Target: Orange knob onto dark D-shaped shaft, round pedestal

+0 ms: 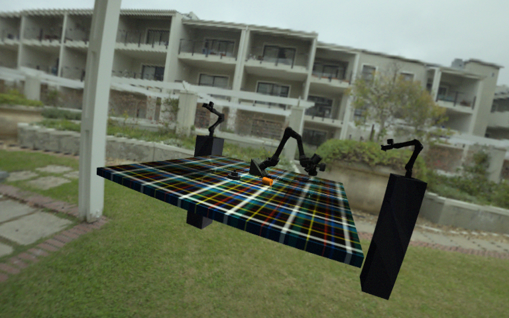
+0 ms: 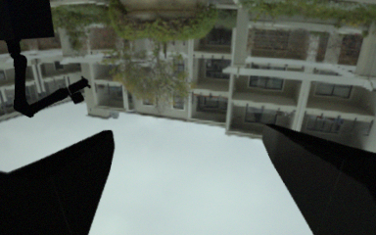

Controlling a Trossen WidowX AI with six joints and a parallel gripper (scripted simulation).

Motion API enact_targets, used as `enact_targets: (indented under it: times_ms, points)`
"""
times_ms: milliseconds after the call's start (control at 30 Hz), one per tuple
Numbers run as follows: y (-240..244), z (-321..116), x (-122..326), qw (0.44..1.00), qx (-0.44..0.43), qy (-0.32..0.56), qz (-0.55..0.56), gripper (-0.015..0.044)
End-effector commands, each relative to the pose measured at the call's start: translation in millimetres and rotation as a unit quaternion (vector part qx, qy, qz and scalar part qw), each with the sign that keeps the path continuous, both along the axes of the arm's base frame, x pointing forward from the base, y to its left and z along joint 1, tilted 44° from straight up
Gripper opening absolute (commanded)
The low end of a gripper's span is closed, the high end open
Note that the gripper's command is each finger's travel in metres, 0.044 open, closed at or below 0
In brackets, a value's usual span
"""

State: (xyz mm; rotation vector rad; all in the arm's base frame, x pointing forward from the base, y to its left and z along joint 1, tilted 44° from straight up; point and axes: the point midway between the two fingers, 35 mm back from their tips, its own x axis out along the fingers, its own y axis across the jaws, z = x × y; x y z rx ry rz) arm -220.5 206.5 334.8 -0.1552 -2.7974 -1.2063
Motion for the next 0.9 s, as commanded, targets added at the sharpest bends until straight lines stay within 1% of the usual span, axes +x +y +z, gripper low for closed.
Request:
enact_targets:
  times_ms: [0, 33, 133, 300, 433, 633, 867]
  points:
    - [1.8, 0.0, 1.7, 1.000, 0.000, 0.000, -0.004, 0.0426]
    - [7.2, -0.1, 7.1, 1.000, -0.001, 0.000, -0.017, 0.0440]
    - [35.2, -0.5, 39.6, 0.996, -0.006, 0.000, -0.091, 0.0440]
    - [72.4, -1.4, 105.4, 0.976, -0.014, 0.002, -0.219, 0.0440]
    - [89.2, -1.2, 162.7, 0.949, -0.010, 0.001, -0.314, 0.0440]
    - [92.6, -1.1, 251.9, 0.893, -0.005, -0.001, -0.451, 0.0440]
    - [65.9, 0.4, 349.4, 0.805, -0.004, -0.002, -0.593, 0.0440]
